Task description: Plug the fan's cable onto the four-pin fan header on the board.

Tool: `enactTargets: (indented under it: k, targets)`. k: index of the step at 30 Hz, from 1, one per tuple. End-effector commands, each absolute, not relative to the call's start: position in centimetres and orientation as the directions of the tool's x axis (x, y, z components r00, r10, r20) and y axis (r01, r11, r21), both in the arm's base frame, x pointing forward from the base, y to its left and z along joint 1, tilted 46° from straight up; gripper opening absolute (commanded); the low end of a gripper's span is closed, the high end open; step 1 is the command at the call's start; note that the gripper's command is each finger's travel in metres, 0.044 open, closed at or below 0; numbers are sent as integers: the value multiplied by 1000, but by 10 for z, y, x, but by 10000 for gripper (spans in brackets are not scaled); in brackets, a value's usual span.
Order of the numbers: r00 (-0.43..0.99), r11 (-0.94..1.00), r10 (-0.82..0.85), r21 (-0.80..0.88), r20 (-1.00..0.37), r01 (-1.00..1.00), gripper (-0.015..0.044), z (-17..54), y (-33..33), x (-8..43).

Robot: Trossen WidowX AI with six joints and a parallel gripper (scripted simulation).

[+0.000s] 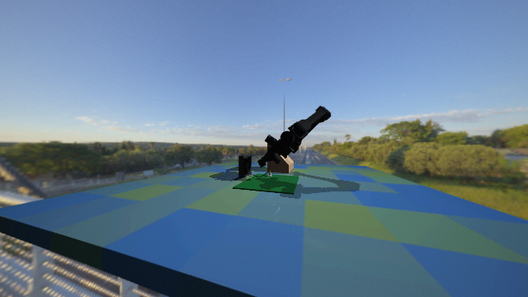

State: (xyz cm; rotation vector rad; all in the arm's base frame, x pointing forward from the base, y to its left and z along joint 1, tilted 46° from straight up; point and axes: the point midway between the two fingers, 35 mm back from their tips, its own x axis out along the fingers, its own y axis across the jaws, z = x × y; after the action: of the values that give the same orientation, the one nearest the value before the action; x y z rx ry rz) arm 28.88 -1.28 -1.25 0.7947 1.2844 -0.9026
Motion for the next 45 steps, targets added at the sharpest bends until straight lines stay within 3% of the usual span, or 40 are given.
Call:
enactTargets:
  k: [1, 36, 45]
  targets:
    - [95, 427, -171, 13, -981, 904, 0, -11, -12, 288]
    - [445, 321, -475, 321, -759, 891, 0, 22, 0, 291]
    - [437, 327, -465, 309, -770, 893, 0, 25, -3, 292]
